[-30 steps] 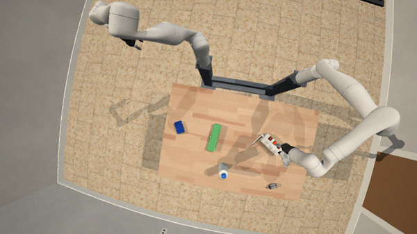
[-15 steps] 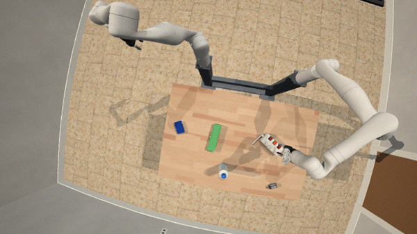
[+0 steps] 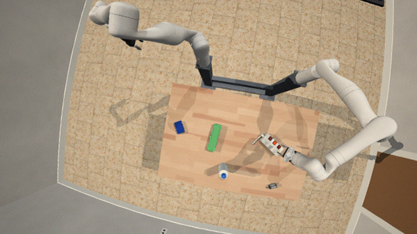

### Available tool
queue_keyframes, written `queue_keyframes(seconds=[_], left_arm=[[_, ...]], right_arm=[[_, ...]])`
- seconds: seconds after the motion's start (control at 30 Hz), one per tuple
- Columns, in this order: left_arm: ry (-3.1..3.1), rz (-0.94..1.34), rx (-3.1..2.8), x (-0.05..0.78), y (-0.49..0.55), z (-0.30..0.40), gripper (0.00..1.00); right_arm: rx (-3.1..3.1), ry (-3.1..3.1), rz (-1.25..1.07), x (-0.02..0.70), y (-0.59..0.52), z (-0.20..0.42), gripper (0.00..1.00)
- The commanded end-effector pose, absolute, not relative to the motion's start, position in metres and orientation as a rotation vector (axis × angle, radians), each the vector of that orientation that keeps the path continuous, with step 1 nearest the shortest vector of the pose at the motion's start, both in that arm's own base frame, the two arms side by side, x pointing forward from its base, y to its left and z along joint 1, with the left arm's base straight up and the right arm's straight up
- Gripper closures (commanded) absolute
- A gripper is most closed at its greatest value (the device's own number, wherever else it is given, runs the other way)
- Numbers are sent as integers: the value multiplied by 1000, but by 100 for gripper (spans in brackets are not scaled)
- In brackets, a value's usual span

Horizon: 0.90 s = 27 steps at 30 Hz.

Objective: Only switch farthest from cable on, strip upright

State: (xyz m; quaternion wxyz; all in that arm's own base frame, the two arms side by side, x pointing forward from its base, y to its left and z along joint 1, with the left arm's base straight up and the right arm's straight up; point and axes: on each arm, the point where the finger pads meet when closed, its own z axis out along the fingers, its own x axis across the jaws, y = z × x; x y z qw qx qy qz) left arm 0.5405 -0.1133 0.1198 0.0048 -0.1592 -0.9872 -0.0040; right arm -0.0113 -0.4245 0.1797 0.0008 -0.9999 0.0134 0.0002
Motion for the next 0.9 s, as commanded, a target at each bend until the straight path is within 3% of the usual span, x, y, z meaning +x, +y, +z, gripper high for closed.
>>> queue_keyframes(seconds=[0.0,0.87], left_arm=[[-3077,-8,-601,542,-110,119,0],[-3021,-1,-872,544,-101,115,0]], right_arm=[[-3141,42,0,-11,-425,180,0],[-3141,42,0,-11,-425,180,0]])
